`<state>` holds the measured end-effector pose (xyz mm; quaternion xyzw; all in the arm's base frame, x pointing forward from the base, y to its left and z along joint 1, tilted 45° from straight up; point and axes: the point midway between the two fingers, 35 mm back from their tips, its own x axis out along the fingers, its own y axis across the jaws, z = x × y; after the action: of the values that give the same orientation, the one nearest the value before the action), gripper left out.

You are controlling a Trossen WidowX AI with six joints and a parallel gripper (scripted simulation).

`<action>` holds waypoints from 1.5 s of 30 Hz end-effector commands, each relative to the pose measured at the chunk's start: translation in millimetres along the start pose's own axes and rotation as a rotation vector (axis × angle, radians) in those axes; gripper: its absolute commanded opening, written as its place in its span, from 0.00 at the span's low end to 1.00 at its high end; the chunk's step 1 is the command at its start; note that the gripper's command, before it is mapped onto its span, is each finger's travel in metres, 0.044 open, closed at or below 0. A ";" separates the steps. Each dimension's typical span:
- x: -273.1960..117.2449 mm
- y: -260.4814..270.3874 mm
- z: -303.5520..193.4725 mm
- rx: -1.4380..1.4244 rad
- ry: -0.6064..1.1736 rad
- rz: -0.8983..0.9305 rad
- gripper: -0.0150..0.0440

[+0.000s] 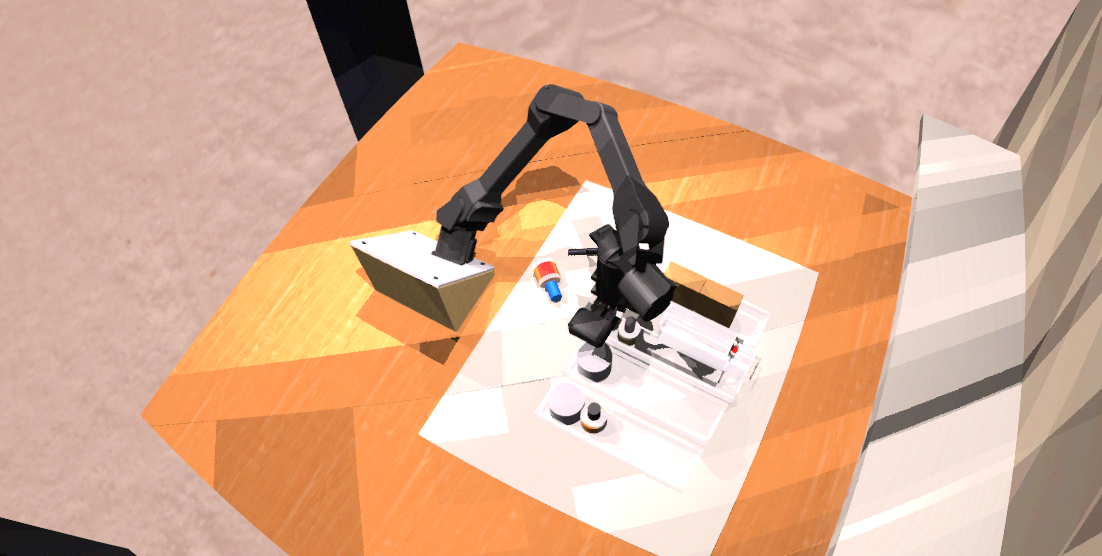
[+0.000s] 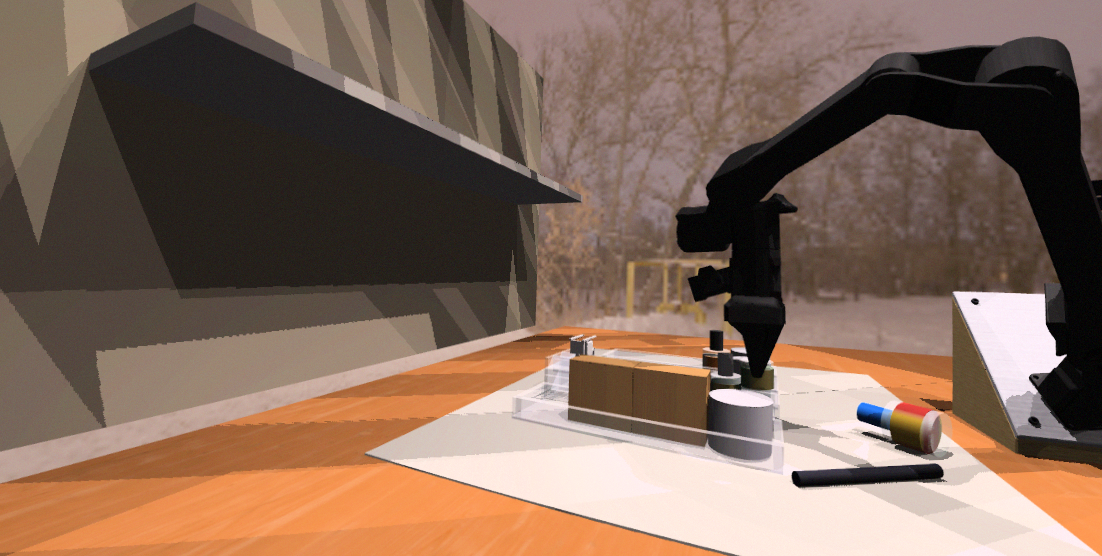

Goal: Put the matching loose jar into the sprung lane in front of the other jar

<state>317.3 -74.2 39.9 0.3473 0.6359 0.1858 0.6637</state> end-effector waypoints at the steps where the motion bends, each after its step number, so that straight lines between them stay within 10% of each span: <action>1: -0.8 1.7 5.7 -0.010 -0.021 0.006 0.25; 45: 9.7 1.7 7.6 -0.010 -0.021 0.006 0.25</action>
<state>322.8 -68.7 34.4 0.3459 0.6329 0.1865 0.6671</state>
